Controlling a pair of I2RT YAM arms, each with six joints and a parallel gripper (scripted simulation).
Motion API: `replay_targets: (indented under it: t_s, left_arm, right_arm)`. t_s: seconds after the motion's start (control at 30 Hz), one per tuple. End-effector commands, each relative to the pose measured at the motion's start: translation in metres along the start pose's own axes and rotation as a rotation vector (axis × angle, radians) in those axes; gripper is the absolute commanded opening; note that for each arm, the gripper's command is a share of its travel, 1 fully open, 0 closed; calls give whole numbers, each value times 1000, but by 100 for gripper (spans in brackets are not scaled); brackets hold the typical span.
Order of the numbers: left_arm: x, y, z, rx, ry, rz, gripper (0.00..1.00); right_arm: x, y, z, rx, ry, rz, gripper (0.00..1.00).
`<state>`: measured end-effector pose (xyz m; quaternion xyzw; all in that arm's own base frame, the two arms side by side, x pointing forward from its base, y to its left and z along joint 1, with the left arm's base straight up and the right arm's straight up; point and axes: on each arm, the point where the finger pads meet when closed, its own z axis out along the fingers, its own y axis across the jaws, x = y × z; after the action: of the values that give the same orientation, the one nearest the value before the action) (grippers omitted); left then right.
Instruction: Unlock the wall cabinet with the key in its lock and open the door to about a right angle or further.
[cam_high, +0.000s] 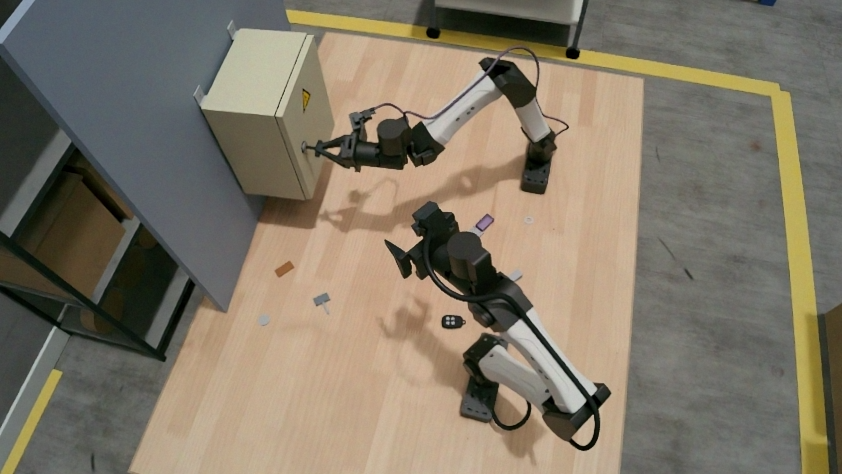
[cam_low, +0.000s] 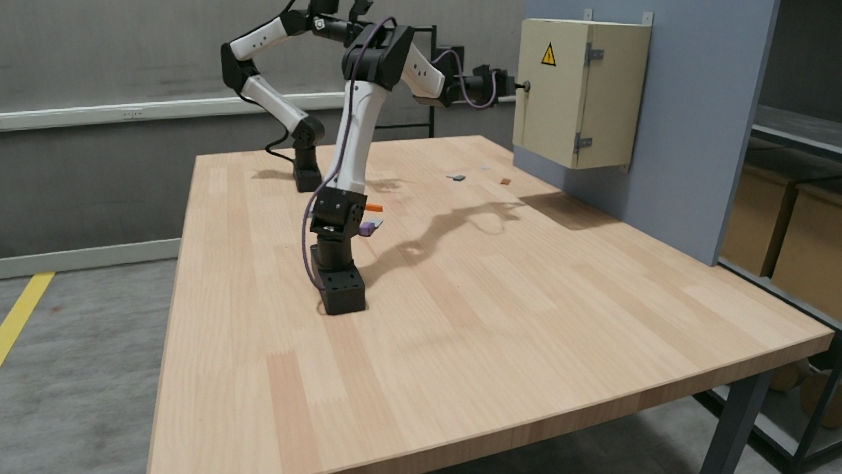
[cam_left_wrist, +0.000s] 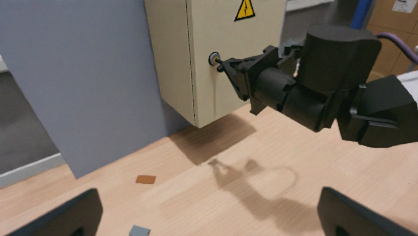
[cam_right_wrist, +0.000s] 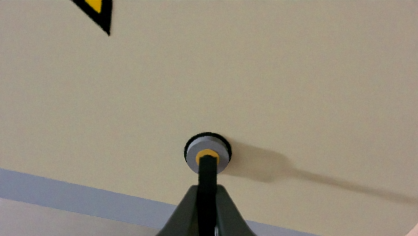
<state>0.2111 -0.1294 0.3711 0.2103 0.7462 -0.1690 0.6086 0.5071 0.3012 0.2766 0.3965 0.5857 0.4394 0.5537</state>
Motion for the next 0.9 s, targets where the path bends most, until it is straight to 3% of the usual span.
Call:
replay_targets:
  t_s: [0.0,0.87]
  left_arm:
    - [-4,-2,0,12,-8,-1,100]
    - [-4,-2,0,12,-8,-1,100]
  right_arm:
    - [4,-2,5,3,2,-145,1]
    - [8,-2,5,3,10,-653,1]
